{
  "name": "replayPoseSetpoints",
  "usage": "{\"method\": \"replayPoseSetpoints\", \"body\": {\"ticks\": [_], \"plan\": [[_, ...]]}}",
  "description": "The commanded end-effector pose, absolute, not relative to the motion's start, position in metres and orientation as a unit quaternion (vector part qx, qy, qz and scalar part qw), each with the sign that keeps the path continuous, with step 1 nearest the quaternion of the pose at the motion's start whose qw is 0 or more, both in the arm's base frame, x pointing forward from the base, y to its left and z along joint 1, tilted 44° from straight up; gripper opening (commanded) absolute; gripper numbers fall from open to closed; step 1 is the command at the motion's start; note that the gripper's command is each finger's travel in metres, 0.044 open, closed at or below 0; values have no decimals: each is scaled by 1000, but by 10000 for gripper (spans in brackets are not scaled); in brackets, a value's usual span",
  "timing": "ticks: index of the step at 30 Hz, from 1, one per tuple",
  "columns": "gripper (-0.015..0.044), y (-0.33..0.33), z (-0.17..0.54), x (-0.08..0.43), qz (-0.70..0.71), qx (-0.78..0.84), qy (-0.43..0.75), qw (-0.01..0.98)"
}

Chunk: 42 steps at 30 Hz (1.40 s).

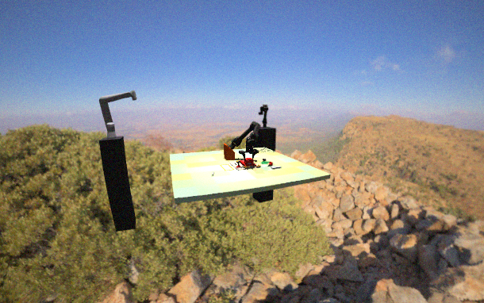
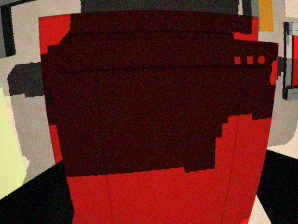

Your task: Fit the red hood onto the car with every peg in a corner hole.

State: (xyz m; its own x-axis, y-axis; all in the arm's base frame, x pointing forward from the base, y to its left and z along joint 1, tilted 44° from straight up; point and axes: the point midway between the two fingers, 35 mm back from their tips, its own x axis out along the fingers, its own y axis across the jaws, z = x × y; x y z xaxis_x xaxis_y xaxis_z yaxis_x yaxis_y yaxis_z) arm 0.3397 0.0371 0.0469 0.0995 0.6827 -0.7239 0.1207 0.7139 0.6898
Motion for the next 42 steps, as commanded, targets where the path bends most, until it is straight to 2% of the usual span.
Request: {"method": "replayPoseSetpoints", "body": {"ticks": [1,42], "plan": [[0,38,46,340,209,318,638,670],[0,37,47,340,208,318,637,670]]}}
